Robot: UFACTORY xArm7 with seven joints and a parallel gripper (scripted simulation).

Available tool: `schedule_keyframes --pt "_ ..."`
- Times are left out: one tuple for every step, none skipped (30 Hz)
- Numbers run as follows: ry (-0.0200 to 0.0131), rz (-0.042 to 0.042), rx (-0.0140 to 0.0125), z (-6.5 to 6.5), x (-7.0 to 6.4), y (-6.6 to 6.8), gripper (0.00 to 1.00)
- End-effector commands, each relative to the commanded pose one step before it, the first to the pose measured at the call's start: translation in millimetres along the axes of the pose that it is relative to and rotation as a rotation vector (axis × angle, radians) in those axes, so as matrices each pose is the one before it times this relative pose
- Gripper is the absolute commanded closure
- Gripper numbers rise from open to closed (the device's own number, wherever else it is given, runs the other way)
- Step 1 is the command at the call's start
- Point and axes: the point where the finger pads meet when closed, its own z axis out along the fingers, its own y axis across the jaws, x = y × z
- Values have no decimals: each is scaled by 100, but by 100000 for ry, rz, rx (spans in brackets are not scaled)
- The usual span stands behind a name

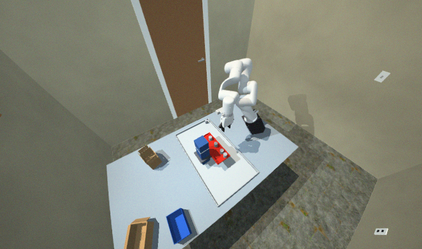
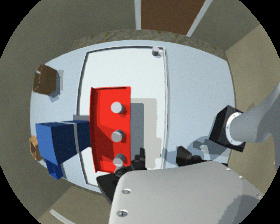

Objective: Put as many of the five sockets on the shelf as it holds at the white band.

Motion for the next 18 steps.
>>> schedule_keyframes --pt "3657 925 1683 75 -1642 -3206 39" --pt "776 34 414 261 -931 -1129 39" --pt "0 0 0 0 0 0 39" --pt "0 0 0 0 0 0 39" --pt "421 -100 292 408 -1162 -1143 39" --pt "-13 -201 110 556 -1352 -1083 39" --pt "0 0 0 0 0 0 39" --pt "0 0 0 0 0 0 39" --pt "-448 -247 -102 680 -1467 -959 39" --pt "0 0 0 0 0 0 39" --pt "-803 -233 -301 755 -1485 -796 39" --pt "0 0 0 0 0 0 39" --pt "0 0 0 0 0 0 39" --pt "-1018 -177 -447 767 -1397 -619 39" --pt "0 0 0 0 0 0 39" --pt "-1065 -106 -510 709 -1216 -451 39" --pt "0 0 0 0 0 0 39" --pt "-954 -45 -482 590 -965 -306 39"
